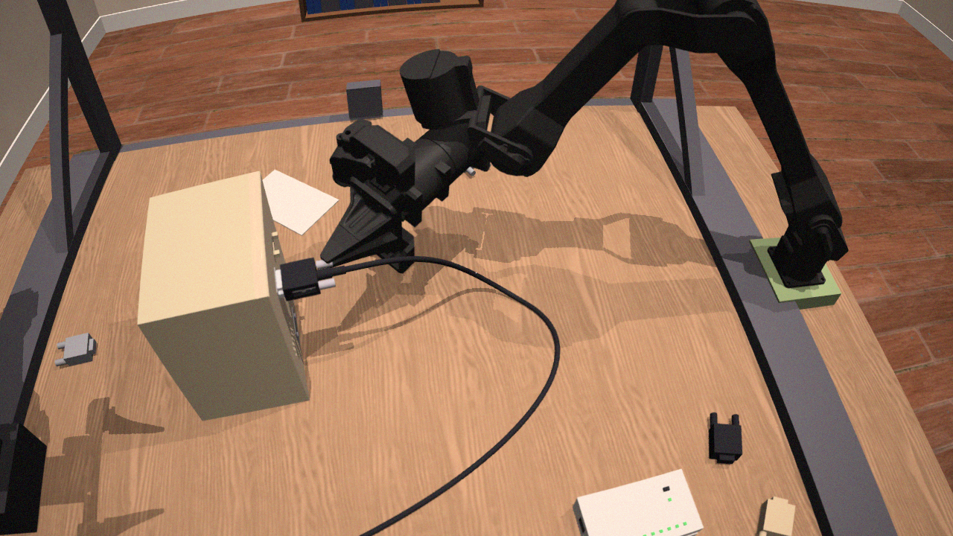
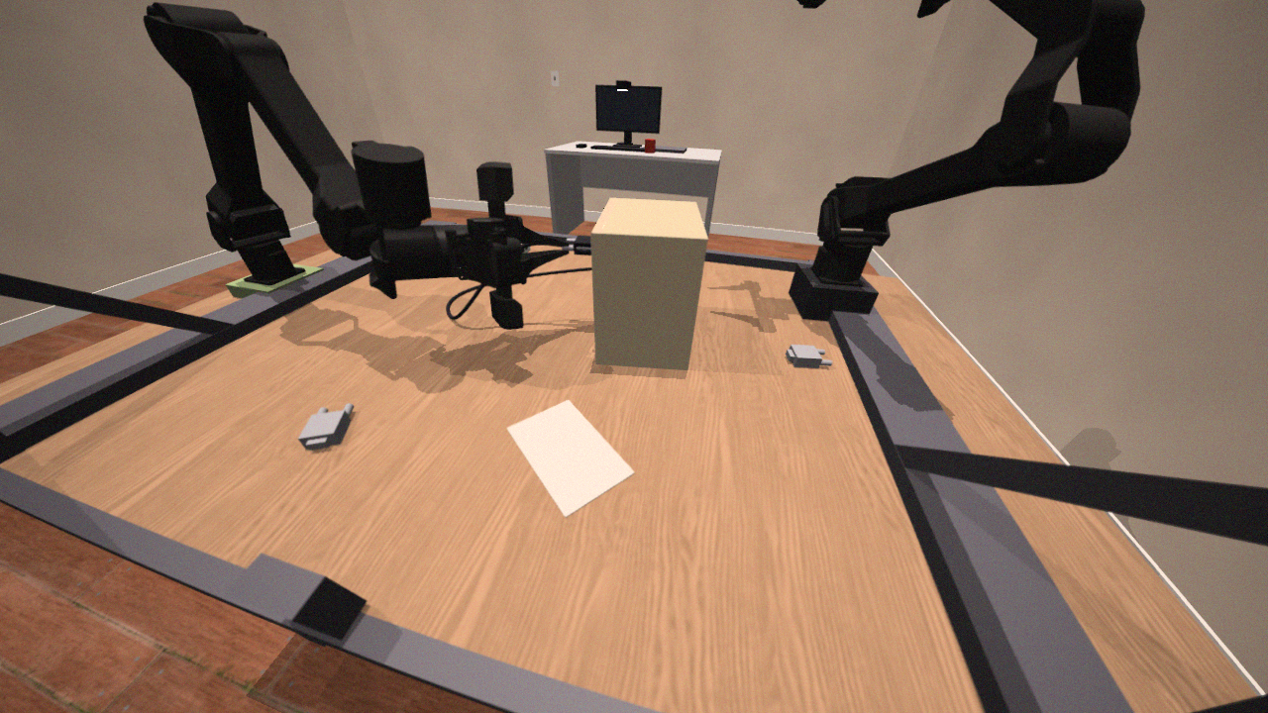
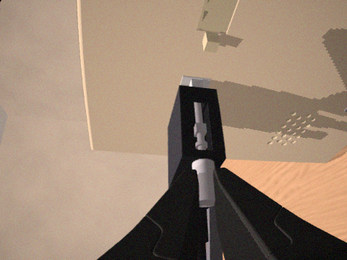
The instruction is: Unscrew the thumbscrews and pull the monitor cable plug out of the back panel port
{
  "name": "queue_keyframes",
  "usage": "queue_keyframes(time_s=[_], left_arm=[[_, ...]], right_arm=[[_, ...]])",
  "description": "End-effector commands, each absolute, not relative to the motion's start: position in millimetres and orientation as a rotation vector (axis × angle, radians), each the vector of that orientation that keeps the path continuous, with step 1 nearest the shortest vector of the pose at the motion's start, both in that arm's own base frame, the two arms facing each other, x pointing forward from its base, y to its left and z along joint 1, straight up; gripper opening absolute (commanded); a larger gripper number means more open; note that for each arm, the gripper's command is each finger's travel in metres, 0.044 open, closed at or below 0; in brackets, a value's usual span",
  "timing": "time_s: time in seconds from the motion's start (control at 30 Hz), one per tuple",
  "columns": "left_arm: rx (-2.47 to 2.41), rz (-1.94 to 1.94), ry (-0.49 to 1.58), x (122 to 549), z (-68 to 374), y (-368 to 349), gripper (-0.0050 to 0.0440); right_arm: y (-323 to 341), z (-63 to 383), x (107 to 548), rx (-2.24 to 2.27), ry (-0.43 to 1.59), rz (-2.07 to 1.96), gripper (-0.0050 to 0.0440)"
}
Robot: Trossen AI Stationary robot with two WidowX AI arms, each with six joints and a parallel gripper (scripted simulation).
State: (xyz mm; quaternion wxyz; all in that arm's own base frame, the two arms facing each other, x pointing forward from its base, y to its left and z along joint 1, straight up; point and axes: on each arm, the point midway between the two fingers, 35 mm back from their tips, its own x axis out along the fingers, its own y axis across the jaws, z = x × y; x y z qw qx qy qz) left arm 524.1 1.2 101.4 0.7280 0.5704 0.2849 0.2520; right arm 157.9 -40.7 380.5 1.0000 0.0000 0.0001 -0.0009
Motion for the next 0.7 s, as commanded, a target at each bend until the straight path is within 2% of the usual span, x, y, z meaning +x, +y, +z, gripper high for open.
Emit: queue_keyframes(time_s=[0.0, 0.67], left_arm=[[1.196, 0.555, 0.613, 524.9, 114.7, 1.4, 0.0], [1.034, 0.507, 0.618, 525.0, 118.2, 2.6, 0.0]], right_arm=[[-39.5, 383.2, 157.6, -0.005, -0.001, 0.0, 0.044], [-39.5, 383.2, 157.6, -0.005, -0.001, 0.0, 0.044]])
